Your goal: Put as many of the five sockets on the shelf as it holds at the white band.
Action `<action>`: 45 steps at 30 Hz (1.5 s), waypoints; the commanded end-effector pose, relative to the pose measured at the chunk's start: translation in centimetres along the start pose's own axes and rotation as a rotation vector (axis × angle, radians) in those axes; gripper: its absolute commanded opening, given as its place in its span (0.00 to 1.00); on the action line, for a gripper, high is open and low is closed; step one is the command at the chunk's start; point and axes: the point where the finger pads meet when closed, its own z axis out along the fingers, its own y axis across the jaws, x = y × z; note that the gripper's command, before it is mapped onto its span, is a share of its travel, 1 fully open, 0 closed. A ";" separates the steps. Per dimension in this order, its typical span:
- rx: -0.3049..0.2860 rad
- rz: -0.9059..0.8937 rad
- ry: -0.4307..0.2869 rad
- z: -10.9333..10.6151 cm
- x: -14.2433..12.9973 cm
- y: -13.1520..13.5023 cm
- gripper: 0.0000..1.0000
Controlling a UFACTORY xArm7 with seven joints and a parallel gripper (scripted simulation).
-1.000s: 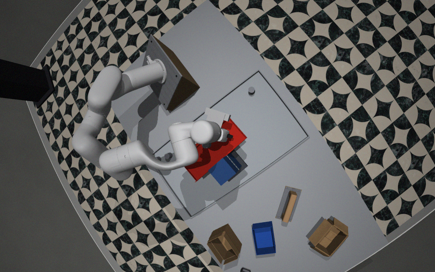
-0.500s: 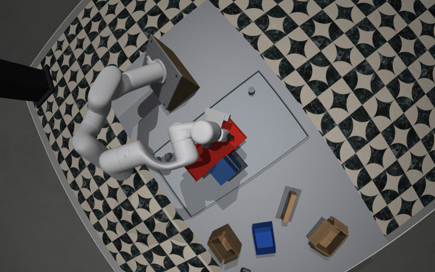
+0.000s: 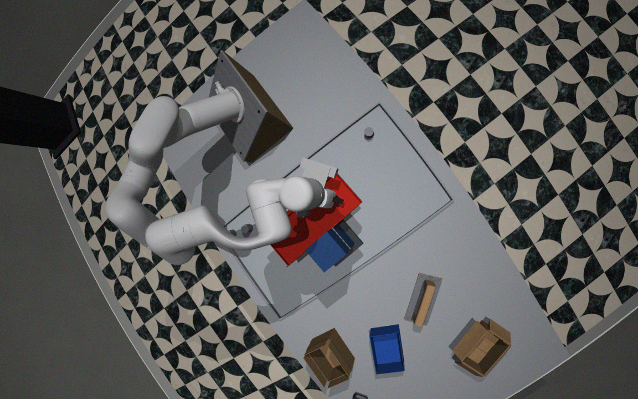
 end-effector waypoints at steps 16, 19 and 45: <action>-0.005 0.000 0.000 -0.2 0.0 0.1 0.52; -0.005 0.000 0.000 -0.2 0.0 0.1 0.52; -0.005 0.000 0.000 -2.8 0.0 0.1 0.52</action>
